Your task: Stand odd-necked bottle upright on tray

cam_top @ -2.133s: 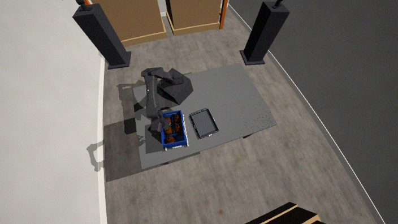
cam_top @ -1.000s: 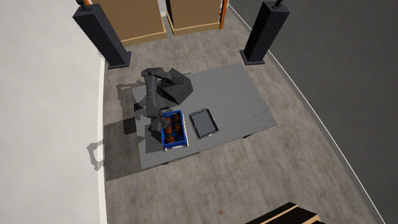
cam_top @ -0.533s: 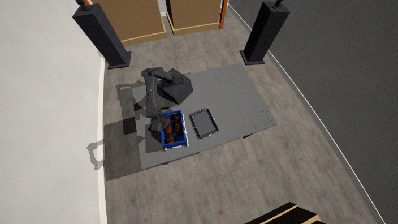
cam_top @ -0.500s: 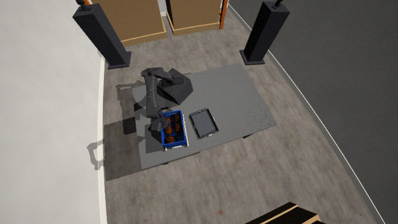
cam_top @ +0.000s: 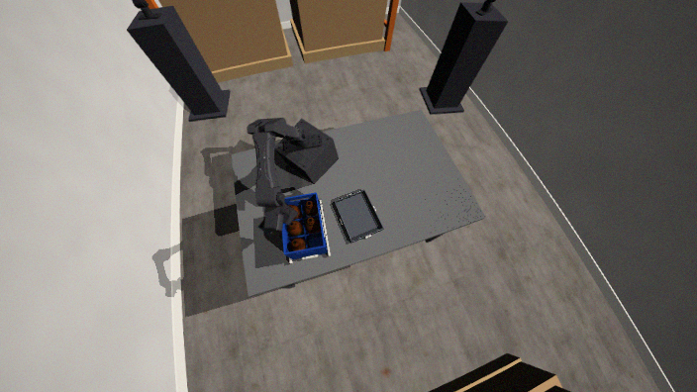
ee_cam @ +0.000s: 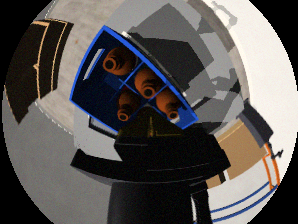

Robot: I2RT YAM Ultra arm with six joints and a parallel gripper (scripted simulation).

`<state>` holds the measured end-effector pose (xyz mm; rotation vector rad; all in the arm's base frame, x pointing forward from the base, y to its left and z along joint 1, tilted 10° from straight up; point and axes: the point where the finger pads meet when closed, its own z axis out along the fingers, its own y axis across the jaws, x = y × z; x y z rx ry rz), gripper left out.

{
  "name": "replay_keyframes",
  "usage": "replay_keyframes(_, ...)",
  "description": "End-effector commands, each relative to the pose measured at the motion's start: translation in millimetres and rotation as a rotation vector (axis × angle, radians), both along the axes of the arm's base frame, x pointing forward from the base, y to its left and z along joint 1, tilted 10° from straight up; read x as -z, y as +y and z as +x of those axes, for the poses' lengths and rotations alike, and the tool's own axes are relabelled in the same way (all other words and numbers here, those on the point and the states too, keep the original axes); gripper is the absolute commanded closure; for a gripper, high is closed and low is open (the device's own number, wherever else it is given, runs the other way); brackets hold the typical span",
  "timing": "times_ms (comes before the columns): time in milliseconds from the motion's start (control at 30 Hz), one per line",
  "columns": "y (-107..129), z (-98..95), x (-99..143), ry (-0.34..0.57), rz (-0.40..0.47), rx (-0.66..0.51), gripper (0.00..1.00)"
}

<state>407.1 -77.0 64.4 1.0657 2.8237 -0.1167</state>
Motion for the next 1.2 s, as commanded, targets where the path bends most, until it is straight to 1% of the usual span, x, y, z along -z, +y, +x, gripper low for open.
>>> replay_keyframes(0, 10.1, 11.3, -29.2, -0.07, -0.017, -0.007, 1.0)
replay_keyframes(33, 22.1, 13.2, -27.8, -0.077, -0.016, -0.007, 1.0)
replay_keyframes(67, 39.3, 5.8, -13.9, -0.054, -0.013, -0.007, 1.0)
replay_keyframes(167, 57.5, 4.5, -11.4, -0.054, -0.012, -0.007, 1.0)
replay_keyframes(200, 73.3, 2.6, -9.2, -0.054, -0.011, -0.007, 1.0)
replay_keyframes(233, 73.9, 2.6, -9.1, -0.054, -0.011, -0.007, 1.0)
replay_keyframes(267, 85.4, 0.8, -7.5, -0.055, -0.011, -0.007, 1.0)
replay_keyframes(300, 91.0, -0.2, -6.7, -0.055, -0.01, -0.007, 1.0)
replay_keyframes(733, 91.9, -0.4, -6.6, -0.055, -0.01, -0.007, 1.0)
replay_keyframes(767, 84.7, 11.9, -18.8, -0.098, -0.008, 0.013, 0.39)
replay_keyframes(900, 85.2, 11.9, -18.8, -0.097, -0.008, 0.01, 0.39)
replay_keyframes(967, 93.1, 11.7, -18.8, -0.097, -0.005, -0.009, 0.39)
replay_keyframes(1167, 92.4, 11.7, -18.7, -0.097, -0.004, -0.007, 0.39)
